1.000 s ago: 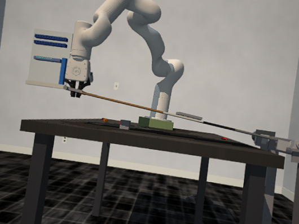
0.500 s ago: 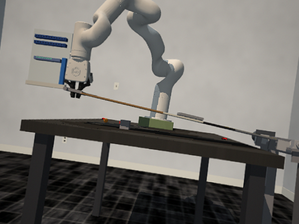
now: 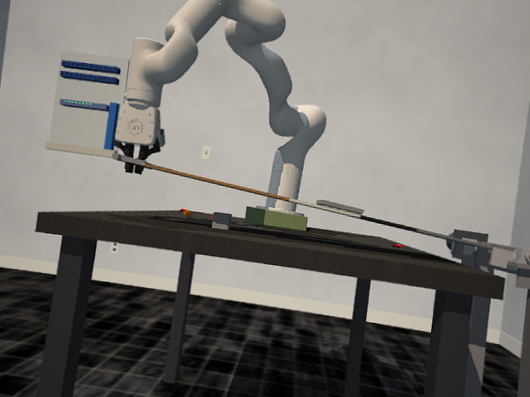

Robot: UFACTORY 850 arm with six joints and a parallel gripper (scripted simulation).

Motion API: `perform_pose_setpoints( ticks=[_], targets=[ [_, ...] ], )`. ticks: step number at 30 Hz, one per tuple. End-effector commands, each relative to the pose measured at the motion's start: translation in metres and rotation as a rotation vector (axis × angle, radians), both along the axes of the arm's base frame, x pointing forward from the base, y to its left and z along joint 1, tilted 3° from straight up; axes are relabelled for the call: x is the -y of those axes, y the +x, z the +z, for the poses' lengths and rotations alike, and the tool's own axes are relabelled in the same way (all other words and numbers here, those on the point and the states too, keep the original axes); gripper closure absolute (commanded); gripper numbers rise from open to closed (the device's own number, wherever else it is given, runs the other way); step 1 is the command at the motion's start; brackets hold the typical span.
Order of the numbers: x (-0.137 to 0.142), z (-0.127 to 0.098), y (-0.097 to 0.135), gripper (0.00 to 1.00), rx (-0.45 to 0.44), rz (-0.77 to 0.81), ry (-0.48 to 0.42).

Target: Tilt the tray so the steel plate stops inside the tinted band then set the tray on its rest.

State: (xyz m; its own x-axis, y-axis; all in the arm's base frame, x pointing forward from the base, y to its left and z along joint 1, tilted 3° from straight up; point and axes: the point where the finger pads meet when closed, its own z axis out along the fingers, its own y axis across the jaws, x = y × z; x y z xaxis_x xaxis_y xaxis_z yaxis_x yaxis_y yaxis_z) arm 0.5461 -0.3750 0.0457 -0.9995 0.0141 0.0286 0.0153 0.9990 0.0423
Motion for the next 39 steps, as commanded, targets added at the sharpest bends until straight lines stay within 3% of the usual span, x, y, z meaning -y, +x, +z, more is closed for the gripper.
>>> perform_pose_setpoints(
  ticks=[1,7,13,19,22,24,30,36,39],
  targets=[
    [0.001,-0.001,0.001,1.00,0.000,0.000,0.001],
    [-0.004,0.055,0.003,1.00,0.000,0.000,0.001],
    [0.001,-0.002,0.001,1.00,0.000,0.000,0.001],
    [0.001,0.001,0.001,1.00,0.000,0.000,0.001],
    [-0.003,0.041,0.003,1.00,0.000,0.000,0.001],
    [-0.005,0.056,0.003,1.00,0.000,0.000,0.001],
    [0.001,-0.003,0.001,1.00,0.000,0.000,0.001],
    [0.001,0.000,0.001,1.00,0.000,0.000,0.001],
    [-0.003,0.042,0.003,1.00,0.000,0.000,0.001]
  ],
)
